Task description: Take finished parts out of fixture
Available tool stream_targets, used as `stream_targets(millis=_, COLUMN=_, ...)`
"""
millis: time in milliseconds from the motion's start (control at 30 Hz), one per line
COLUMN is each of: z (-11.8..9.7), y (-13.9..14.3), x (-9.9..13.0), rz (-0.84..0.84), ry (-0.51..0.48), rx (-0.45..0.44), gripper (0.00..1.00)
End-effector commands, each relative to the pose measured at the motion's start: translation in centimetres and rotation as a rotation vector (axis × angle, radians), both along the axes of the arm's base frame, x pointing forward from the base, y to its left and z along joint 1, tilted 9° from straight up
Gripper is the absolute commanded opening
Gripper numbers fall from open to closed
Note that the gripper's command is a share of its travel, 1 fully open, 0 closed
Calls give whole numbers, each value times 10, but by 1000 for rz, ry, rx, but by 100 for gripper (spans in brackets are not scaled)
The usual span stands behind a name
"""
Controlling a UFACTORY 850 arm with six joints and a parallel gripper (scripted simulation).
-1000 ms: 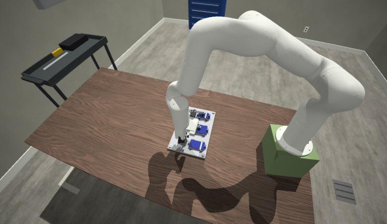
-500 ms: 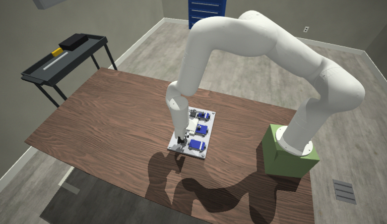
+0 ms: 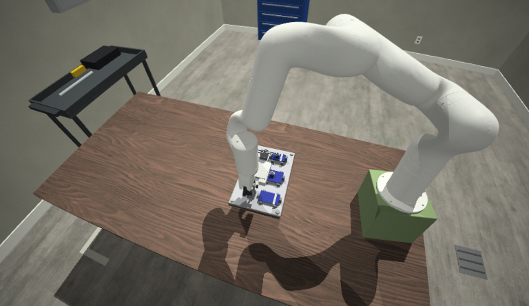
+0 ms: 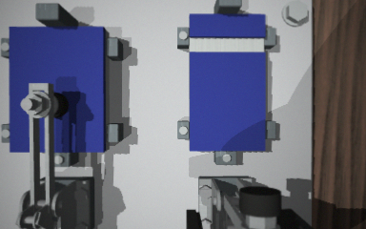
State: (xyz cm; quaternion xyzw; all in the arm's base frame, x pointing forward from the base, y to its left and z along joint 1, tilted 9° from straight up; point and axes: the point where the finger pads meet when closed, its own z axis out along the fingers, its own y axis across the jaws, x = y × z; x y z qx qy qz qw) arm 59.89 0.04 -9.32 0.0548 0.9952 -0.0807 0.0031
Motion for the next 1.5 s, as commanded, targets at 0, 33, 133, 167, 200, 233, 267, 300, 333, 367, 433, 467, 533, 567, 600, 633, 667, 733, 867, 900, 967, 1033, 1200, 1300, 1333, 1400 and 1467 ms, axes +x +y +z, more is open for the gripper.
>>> stream_targets(millis=0, z=6, y=1, x=1, rz=0, ry=-2, rx=0, gripper=48)
stream_targets(millis=33, z=8, y=1, x=1, rz=0, ry=-2, rx=0, gripper=48)
stream_targets(millis=133, z=15, y=3, x=1, rz=0, ry=-2, rx=0, gripper=48)
stream_targets(millis=167, z=18, y=3, x=1, rz=0, ry=-2, rx=0, gripper=48)
stream_targets(millis=200, z=21, y=4, x=1, rz=0, ry=-2, rx=0, gripper=48)
stream_targets(millis=233, z=24, y=4, x=1, rz=0, ry=-2, rx=0, gripper=48)
stream_targets(millis=267, z=28, y=5, x=1, rz=0, ry=-2, rx=0, gripper=48)
stream_targets(millis=300, z=31, y=5, x=1, rz=0, ry=-2, rx=0, gripper=48)
stream_targets(millis=333, z=31, y=5, x=1, rz=0, ry=-2, rx=0, gripper=48)
stream_targets(millis=367, z=31, y=5, x=1, rz=0, ry=-2, rx=0, gripper=48)
stream_targets(millis=433, z=36, y=6, x=1, rz=0, ry=-2, rx=0, gripper=48)
stream_targets(millis=467, z=39, y=6, x=1, rz=0, ry=-2, rx=0, gripper=48)
stream_targets(millis=533, z=43, y=7, x=1, rz=0, ry=-2, rx=0, gripper=48)
stream_targets(millis=567, z=45, y=7, x=1, rz=0, ry=-2, rx=0, gripper=48)
stream_targets(millis=600, z=46, y=8, x=1, rz=0, ry=-2, rx=0, gripper=48)
stream_targets(millis=633, z=48, y=8, x=1, rz=0, ry=-2, rx=0, gripper=48)
stream_targets(millis=667, z=48, y=8, x=1, rz=0, ry=-2, rx=0, gripper=48)
stream_targets(millis=733, z=49, y=8, x=1, rz=0, ry=-2, rx=0, gripper=48)
stream_targets(millis=867, z=49, y=8, x=1, rz=0, ry=-2, rx=0, gripper=48)
stream_targets(millis=900, z=49, y=8, x=1, rz=0, ry=-2, rx=0, gripper=48)
stream_targets(millis=967, z=49, y=8, x=1, rz=0, ry=-2, rx=0, gripper=48)
stream_targets(millis=1033, z=49, y=8, x=1, rz=0, ry=-2, rx=0, gripper=48)
stream_targets(millis=1200, z=49, y=8, x=1, rz=0, ry=-2, rx=0, gripper=48)
stream_targets(millis=1300, z=49, y=8, x=1, rz=0, ry=-2, rx=0, gripper=100)
stream_targets(millis=1333, z=49, y=8, x=1, rz=0, ry=-2, rx=0, gripper=100)
stream_targets(millis=1400, z=49, y=8, x=1, rz=0, ry=-2, rx=0, gripper=100)
stream_targets(millis=1467, z=49, y=8, x=1, rz=0, ry=-2, rx=0, gripper=100)
